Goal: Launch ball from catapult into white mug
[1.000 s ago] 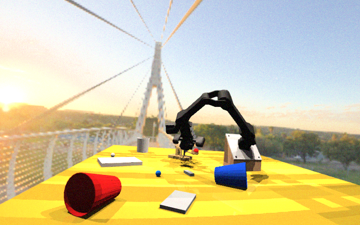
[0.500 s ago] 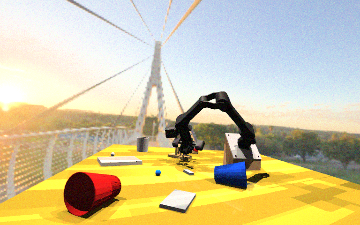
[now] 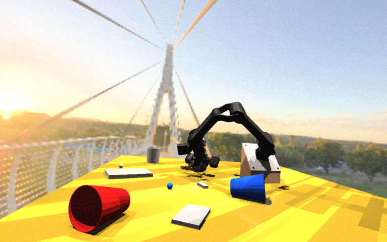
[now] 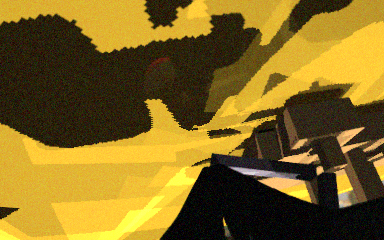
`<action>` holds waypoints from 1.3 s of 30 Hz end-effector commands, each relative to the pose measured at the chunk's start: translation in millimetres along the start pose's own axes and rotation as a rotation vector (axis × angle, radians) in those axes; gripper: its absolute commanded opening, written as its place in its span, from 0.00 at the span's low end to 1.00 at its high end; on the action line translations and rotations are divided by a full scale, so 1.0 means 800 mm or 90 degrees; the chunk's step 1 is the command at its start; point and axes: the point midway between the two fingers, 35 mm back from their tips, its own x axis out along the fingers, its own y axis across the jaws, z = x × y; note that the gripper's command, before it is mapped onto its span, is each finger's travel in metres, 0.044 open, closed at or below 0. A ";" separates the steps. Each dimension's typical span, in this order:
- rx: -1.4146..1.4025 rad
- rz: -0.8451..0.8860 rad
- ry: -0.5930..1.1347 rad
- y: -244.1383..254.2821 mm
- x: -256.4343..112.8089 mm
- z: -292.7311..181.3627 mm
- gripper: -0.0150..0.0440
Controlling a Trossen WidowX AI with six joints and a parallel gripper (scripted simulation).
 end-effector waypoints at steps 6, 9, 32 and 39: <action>-0.002 0.003 0.000 -0.006 -0.040 -0.005 0.25; -0.003 0.001 0.001 -0.007 -0.104 -0.027 0.25; 0.299 -0.070 -0.177 -0.107 -0.130 -0.064 1.00; 0.424 -0.088 -0.262 -0.152 -0.132 -0.084 1.00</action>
